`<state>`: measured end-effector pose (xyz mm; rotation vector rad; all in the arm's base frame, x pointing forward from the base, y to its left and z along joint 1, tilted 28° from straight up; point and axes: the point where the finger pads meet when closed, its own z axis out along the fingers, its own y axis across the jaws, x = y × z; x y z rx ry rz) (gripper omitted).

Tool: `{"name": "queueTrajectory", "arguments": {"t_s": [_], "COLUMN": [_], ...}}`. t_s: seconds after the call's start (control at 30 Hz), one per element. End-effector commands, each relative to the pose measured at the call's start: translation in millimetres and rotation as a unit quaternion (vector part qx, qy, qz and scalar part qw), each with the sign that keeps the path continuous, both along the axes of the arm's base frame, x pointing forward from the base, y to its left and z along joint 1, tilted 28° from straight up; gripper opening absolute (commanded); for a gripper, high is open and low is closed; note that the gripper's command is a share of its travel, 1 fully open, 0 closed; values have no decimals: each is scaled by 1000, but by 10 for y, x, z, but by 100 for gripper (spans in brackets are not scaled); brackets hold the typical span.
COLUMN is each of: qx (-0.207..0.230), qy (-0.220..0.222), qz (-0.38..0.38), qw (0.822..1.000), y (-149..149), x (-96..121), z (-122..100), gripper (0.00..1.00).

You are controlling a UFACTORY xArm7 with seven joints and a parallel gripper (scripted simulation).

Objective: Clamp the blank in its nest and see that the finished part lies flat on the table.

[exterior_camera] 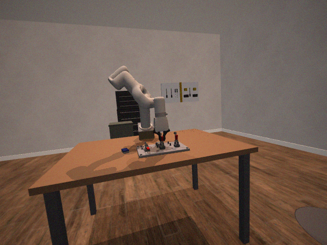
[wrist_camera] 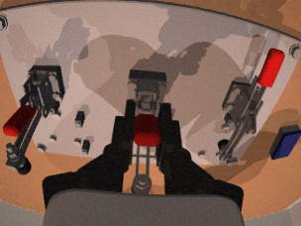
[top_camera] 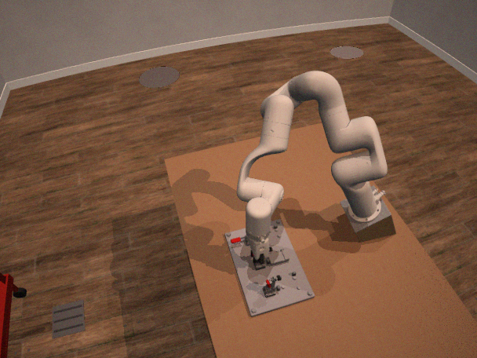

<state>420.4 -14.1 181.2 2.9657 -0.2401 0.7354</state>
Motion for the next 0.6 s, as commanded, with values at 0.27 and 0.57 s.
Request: {"name": "queueTrajectory", "arguments": {"t_s": [0.27, 0.57], "qx": [-1, -1], "qy": [4, 4], "qz": [1, 1], "qw": [1000, 1000], "y": [12, 18], "x": [-48, -93], "z": [-44, -67], "gripper": [0, 0]}}
